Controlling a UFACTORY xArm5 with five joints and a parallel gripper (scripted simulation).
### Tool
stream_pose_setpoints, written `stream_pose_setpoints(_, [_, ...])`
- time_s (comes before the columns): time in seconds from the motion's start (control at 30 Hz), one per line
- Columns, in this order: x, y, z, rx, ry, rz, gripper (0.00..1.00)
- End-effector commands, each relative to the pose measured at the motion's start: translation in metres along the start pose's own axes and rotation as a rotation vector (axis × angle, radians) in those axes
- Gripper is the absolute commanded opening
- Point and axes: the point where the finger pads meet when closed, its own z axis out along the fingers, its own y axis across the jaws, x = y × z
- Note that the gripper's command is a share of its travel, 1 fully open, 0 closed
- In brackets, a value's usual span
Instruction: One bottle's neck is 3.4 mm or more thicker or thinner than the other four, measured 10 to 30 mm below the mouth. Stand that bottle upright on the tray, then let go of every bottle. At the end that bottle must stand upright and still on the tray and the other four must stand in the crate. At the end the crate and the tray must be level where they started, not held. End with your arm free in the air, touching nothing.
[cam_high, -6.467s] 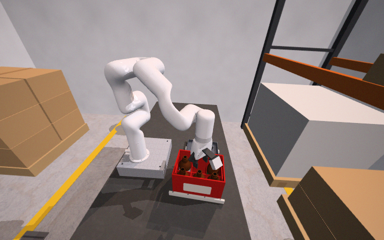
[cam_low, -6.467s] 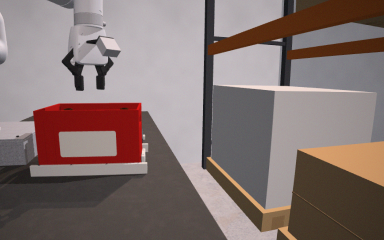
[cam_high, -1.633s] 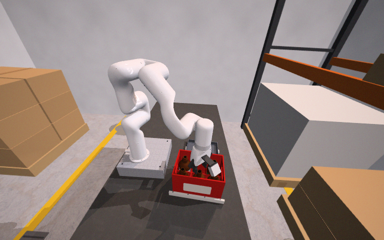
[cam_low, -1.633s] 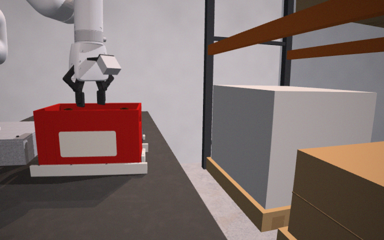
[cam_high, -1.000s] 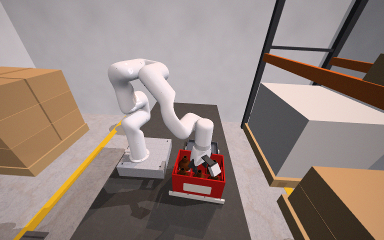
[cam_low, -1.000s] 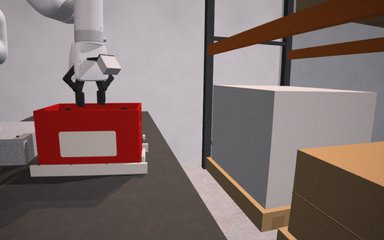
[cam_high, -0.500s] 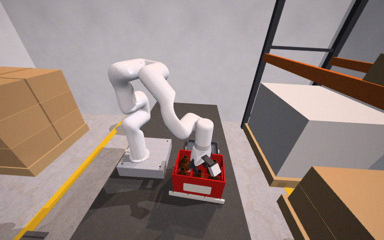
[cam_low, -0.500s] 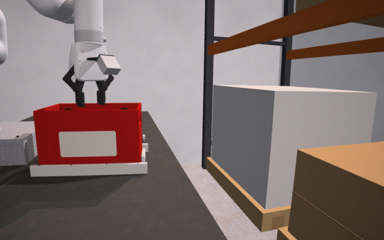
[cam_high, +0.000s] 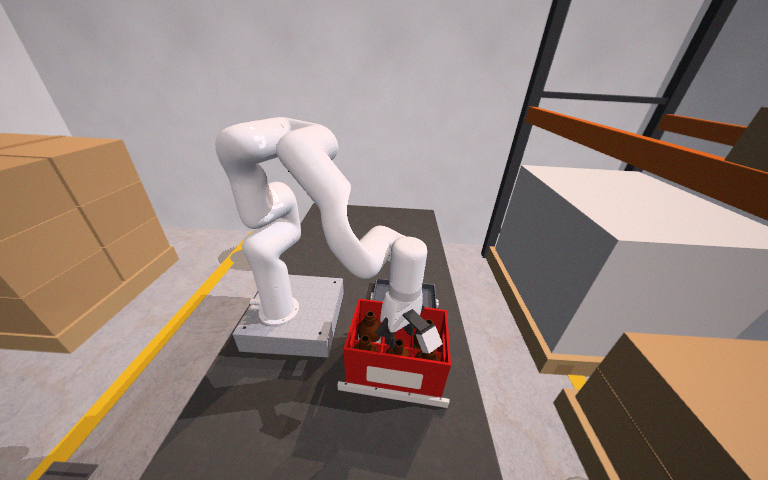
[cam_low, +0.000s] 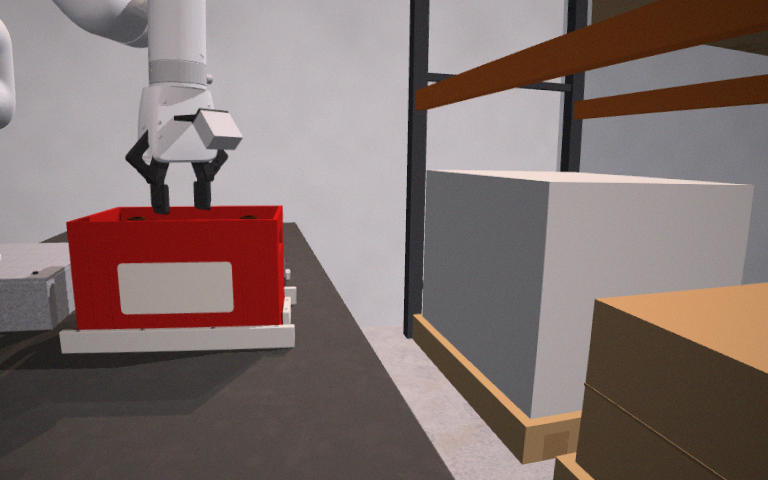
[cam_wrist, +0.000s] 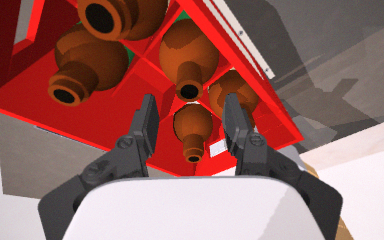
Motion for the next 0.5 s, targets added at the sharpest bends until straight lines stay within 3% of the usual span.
stream_pose_setpoints(0.0, [0.0011,-0.0006,-0.0011,0.002,0.003,0.000,0.65])
stream_pose_setpoints(0.47, [0.0012,-0.0003,0.0071,0.002,0.003,0.000,0.65])
